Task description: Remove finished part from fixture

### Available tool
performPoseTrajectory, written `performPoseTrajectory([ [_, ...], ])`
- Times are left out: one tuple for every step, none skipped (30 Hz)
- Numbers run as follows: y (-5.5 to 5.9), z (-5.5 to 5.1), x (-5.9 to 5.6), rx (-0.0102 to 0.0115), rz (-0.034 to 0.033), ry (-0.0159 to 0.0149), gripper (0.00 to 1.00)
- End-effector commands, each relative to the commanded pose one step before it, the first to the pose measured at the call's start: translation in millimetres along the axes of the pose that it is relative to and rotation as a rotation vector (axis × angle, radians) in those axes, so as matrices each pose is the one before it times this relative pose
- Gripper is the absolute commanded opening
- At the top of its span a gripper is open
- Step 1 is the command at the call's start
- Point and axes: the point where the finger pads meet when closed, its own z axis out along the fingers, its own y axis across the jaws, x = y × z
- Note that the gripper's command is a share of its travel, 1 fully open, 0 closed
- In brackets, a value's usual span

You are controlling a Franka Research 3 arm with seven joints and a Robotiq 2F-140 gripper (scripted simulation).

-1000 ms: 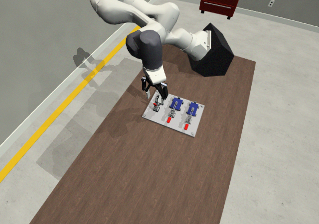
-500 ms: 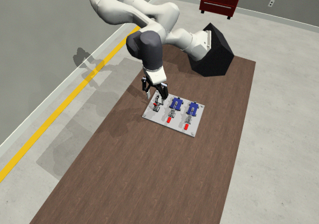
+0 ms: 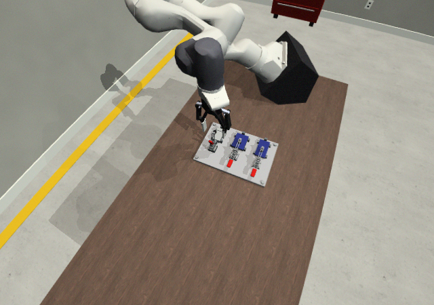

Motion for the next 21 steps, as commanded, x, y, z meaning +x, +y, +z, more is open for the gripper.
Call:
performPoseTrajectory([
  [1.54,0.15,-9.69,-0.00388,0.01160,-0.00432,0.58],
  [0.01,0.00,-2.93,0.00000,0.00000,0.00000,0.58],
  [0.01,0.00,-2.94,0.00000,0.00000,0.00000,0.58],
  [0.01,0.01,-2.93,-0.00001,0.00000,0.00001,0.58],
  [0.01,-0.01,-2.89,0.00001,0.00000,-0.00001,0.58],
  [0.01,0.00,-2.82,-0.00001,0.00000,0.00000,0.58],
  [0.01,0.00,-2.72,0.00001,0.00000,0.00000,0.58],
  [0.01,0.00,-2.60,0.00000,0.00000,0.00000,0.58],
  [0.01,0.00,-2.47,0.00000,0.00000,0.00000,0.58],
  [0.01,0.00,-2.32,0.00000,0.00000,0.00000,0.58],
  [0.01,0.00,-2.15,0.00001,0.00000,0.00000,0.58],
  [0.01,0.01,-1.99,-0.00002,0.00000,0.00000,0.58],
  [0.01,-0.01,-1.79,0.00002,0.00000,0.00000,0.58],
  [0.00,0.00,0.00,0.00000,0.00000,0.00000,0.58],
  [0.00,0.00,0.00,0.00000,0.00000,0.00000,0.58],
  [0.01,0.00,-1.61,0.00000,0.00000,0.00000,0.58],
  [0.01,0.01,-1.42,-0.00001,0.00000,0.00000,0.58],
  [0.00,-0.01,-1.22,0.00001,0.00000,0.00000,0.58],
  [0.00,0.00,-1.03,0.00000,0.00000,0.00000,0.58],
  [0.00,0.00,-0.84,0.00000,0.00000,0.00000,0.58],
  [0.00,0.00,-0.67,0.00000,0.00000,0.00000,0.58],
])
